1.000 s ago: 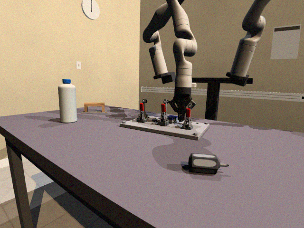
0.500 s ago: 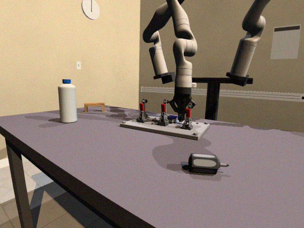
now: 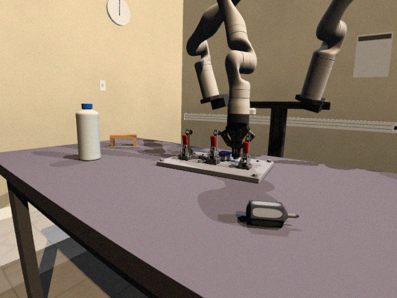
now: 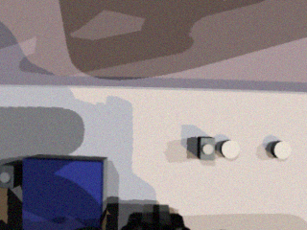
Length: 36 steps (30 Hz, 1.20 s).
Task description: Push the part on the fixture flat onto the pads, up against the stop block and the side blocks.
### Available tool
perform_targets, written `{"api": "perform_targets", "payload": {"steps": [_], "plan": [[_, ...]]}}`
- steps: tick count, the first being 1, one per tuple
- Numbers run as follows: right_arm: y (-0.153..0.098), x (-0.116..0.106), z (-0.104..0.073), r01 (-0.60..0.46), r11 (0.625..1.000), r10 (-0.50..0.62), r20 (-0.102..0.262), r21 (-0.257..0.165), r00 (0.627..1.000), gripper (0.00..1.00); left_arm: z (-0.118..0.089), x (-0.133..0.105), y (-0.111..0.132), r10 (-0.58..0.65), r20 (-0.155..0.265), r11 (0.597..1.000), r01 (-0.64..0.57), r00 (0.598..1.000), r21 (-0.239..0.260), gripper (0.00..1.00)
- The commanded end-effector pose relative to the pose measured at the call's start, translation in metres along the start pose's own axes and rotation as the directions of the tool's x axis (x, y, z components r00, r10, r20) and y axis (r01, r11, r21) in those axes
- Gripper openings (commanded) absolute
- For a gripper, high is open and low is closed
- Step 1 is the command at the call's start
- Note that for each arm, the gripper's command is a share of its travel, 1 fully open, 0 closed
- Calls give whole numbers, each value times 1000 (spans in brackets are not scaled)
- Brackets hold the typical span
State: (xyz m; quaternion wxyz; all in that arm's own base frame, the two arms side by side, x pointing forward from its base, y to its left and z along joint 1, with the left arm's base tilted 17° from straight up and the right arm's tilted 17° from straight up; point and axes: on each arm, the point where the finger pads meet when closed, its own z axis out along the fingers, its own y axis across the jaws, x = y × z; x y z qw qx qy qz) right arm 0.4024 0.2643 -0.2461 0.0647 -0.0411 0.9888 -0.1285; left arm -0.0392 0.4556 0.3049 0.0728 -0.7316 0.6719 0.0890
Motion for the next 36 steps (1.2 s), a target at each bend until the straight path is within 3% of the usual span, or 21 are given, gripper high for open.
{"api": "perform_targets", "payload": {"steps": [1,36], "plan": [[0,-1,-1,0,1000,0,2,-2,1000,99,-1,0,0,0,2,1000,0,1000,0,1000],[-5,-1,-1,0,1000,0,2,-2,1000,99,-1,0,0,0,2,1000,0,1000,0,1000]]}}
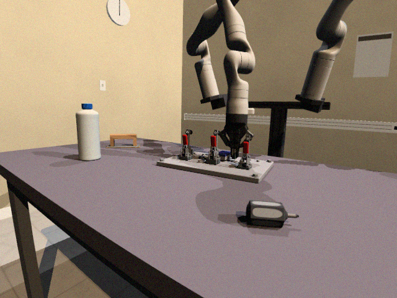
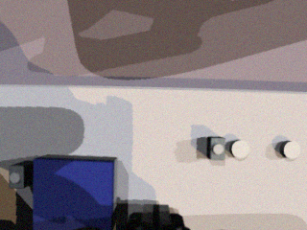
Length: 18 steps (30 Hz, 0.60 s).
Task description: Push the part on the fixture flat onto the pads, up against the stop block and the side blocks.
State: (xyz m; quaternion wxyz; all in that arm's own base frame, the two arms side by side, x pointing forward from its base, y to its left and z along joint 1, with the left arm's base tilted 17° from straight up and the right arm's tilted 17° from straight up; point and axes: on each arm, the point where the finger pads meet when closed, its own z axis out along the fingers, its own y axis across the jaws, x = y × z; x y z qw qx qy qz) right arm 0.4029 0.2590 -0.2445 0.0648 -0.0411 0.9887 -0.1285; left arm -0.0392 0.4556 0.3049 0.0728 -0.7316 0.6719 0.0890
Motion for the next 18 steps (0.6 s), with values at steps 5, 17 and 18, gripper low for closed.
{"api": "perform_targets", "payload": {"steps": [5,17,18], "plan": [[1,-1,-1,0,1000,0,1,-2,1000,99,-1,0,0,0,2,1000,0,1000,0,1000],[-1,-1,-1,0,1000,0,1,-2,1000,99,-1,0,0,0,2,1000,0,1000,0,1000],[-1,-1,-1,0,1000,0,1,-2,1000,99,-1,0,0,0,2,1000,0,1000,0,1000]]}}
